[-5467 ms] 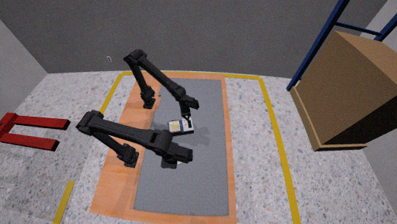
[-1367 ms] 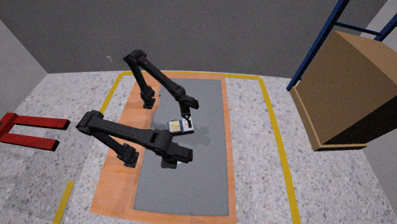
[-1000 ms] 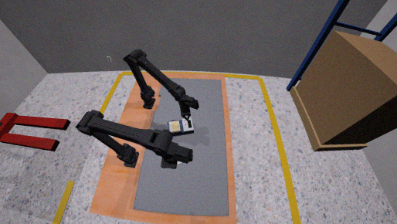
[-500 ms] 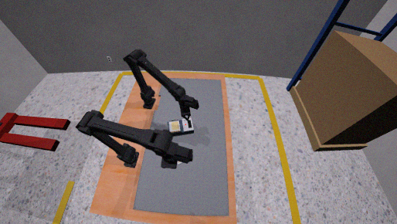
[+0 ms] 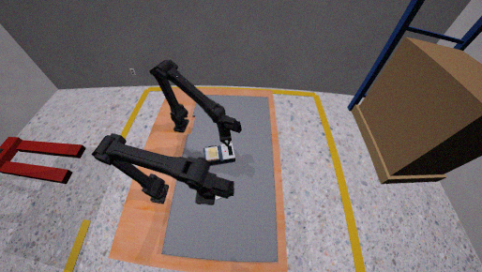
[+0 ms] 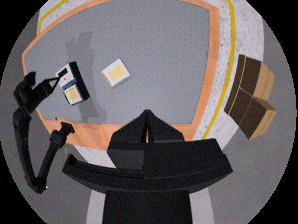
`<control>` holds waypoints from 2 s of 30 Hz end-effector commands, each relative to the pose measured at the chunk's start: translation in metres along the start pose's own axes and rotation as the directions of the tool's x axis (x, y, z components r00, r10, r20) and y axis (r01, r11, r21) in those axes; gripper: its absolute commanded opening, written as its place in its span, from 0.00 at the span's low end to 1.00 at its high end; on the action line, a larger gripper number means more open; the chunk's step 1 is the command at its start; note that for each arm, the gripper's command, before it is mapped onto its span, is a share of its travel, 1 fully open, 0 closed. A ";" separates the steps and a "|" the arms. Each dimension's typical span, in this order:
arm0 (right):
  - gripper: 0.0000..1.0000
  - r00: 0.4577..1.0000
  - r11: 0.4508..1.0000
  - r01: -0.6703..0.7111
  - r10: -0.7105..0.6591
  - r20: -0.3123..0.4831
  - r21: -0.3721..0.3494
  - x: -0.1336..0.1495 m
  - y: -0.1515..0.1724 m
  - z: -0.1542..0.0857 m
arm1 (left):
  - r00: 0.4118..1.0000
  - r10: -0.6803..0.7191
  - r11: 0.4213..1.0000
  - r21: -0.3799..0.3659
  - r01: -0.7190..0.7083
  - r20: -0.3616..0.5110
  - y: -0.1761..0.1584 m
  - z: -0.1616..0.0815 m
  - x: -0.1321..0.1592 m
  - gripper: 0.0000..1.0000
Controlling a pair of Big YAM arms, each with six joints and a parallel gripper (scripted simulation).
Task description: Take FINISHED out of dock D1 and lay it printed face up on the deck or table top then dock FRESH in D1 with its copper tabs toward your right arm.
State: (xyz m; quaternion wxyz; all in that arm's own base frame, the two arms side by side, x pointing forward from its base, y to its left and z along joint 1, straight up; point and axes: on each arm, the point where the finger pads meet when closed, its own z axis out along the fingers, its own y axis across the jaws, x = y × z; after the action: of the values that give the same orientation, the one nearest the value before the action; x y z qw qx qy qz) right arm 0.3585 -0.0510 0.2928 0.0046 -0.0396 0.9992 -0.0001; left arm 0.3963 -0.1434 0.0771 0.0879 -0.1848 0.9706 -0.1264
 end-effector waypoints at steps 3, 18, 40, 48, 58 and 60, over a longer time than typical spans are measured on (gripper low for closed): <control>0.00 1.000 1.000 -0.006 0.006 -0.009 0.000 0.004 -0.003 0.000 | 0.995 -0.036 0.995 -0.098 0.026 -0.097 0.039 0.044 0.028 0.00; 0.00 1.000 1.000 -0.006 0.006 -0.009 0.000 0.004 -0.003 0.000 | 0.995 -0.036 0.995 -0.098 0.026 -0.097 0.038 0.044 0.028 0.00; 0.00 1.000 1.000 -0.006 0.006 -0.009 0.000 0.004 -0.003 0.000 | 0.995 -0.036 0.995 -0.098 0.026 -0.097 0.038 0.044 0.029 0.00; 0.00 1.000 1.000 -0.006 0.006 -0.009 0.000 0.004 -0.003 0.000 | 0.995 -0.036 0.995 -0.098 0.026 -0.097 0.038 0.044 0.029 0.00; 0.00 0.988 0.988 0.152 -0.151 0.028 -0.037 -0.005 0.018 0.009 | 0.995 -0.036 0.995 -0.098 0.026 -0.097 0.038 0.044 0.029 0.00; 0.00 0.983 0.982 0.184 -0.182 0.036 -0.043 -0.007 0.023 0.011 | 0.995 -0.036 0.995 -0.098 0.026 -0.097 0.038 0.044 0.029 0.00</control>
State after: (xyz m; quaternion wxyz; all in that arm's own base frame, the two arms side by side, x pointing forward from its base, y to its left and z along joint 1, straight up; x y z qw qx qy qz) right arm 0.3590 -0.0372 0.2810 0.0056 -0.0849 0.9961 0.0217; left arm 0.3963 -0.1434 0.0771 0.0879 -0.1848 0.9706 -0.1264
